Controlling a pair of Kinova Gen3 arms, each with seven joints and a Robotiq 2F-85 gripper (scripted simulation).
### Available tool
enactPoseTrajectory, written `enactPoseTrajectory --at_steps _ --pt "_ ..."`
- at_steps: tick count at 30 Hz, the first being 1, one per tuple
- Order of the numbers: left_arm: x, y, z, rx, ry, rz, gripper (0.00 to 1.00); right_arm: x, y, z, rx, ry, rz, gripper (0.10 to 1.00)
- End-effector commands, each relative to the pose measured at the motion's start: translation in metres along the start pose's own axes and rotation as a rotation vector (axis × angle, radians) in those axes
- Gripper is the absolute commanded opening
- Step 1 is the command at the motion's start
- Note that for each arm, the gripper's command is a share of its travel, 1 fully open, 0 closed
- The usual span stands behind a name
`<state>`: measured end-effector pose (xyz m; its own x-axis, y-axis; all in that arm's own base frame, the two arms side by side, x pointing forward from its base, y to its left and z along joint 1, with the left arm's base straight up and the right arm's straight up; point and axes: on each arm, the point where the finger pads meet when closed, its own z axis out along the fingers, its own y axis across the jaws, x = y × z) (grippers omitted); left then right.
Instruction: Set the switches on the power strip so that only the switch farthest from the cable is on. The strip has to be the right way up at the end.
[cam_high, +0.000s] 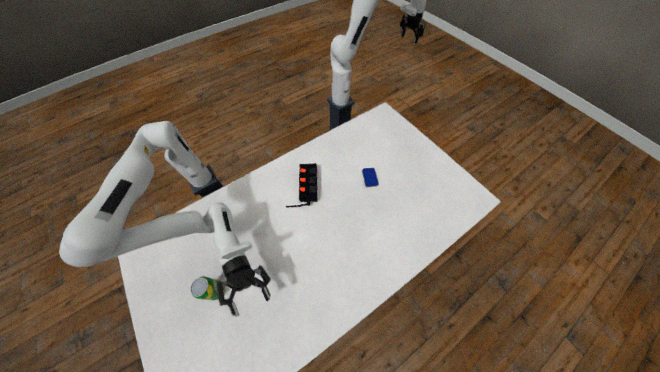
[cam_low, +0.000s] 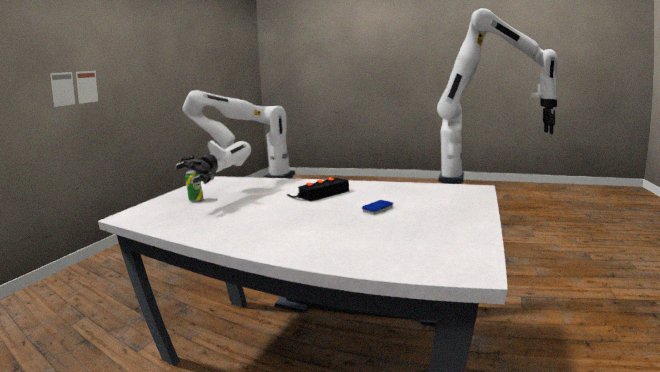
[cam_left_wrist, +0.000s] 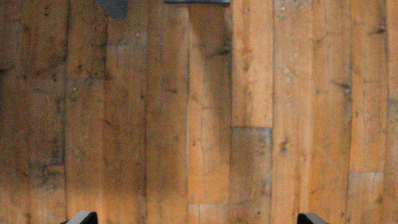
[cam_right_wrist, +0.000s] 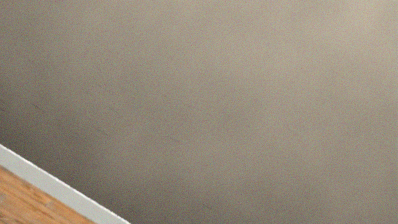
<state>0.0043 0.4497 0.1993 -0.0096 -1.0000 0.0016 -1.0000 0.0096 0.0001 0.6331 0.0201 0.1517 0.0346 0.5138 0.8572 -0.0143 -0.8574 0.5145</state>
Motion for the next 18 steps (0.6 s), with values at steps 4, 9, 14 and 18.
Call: enactPoseTrajectory --at_steps 4,9,14,18 --pt "0.000 0.000 -0.001 0.000 -0.002 0.000 1.000 0.006 0.007 0.010 -0.043 -0.027 -0.013 1.000" --pt "0.000 0.000 -0.001 0.000 -0.002 0.000 1.000 0.011 0.014 0.020 -0.086 -0.061 -0.023 1.000" --pt "0.000 0.000 -0.001 0.000 -0.002 0.000 1.000 0.016 0.019 0.025 -0.115 -0.086 -0.027 1.000" --pt "0.000 0.000 -0.001 0.000 -0.002 0.000 1.000 0.023 0.025 0.032 -0.157 -0.127 -0.030 1.000"
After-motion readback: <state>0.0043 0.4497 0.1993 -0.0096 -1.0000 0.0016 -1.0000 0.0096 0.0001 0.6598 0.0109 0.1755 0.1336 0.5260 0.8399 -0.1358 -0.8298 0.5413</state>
